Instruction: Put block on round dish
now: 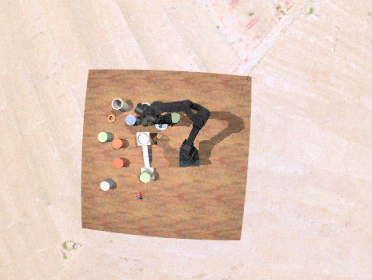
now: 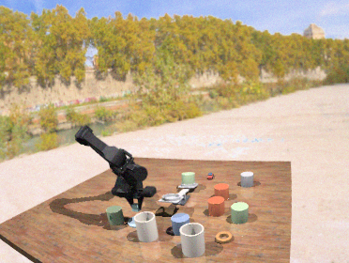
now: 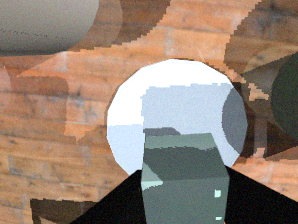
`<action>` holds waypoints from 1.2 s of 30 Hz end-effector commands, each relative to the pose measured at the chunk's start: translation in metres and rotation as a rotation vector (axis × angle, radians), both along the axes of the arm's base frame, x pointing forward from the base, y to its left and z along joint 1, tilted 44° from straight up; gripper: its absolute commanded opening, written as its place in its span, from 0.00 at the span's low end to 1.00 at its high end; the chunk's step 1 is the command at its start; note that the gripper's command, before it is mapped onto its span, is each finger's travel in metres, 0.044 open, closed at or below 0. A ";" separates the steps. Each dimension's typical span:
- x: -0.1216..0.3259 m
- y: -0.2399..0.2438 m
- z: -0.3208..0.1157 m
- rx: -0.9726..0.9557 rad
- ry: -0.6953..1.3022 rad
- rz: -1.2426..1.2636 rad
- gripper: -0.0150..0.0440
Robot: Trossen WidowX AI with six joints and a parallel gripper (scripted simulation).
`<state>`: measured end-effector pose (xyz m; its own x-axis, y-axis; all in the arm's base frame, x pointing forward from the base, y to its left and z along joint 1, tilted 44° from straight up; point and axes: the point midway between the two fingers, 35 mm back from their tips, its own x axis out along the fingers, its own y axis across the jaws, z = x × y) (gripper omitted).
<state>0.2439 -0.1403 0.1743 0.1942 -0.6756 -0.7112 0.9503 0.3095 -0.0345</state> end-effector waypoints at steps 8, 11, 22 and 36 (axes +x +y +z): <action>0.004 -0.024 -0.027 -0.001 0.008 0.003 0.25; 0.005 -0.025 -0.027 -0.001 0.008 0.003 0.25; 0.007 -0.034 -0.037 -0.001 0.008 0.003 0.25; 0.008 -0.036 -0.037 -0.004 0.003 -0.001 0.70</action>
<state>0.2520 -0.1758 0.1374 0.1922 -0.6778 -0.7097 0.9501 0.3095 -0.0383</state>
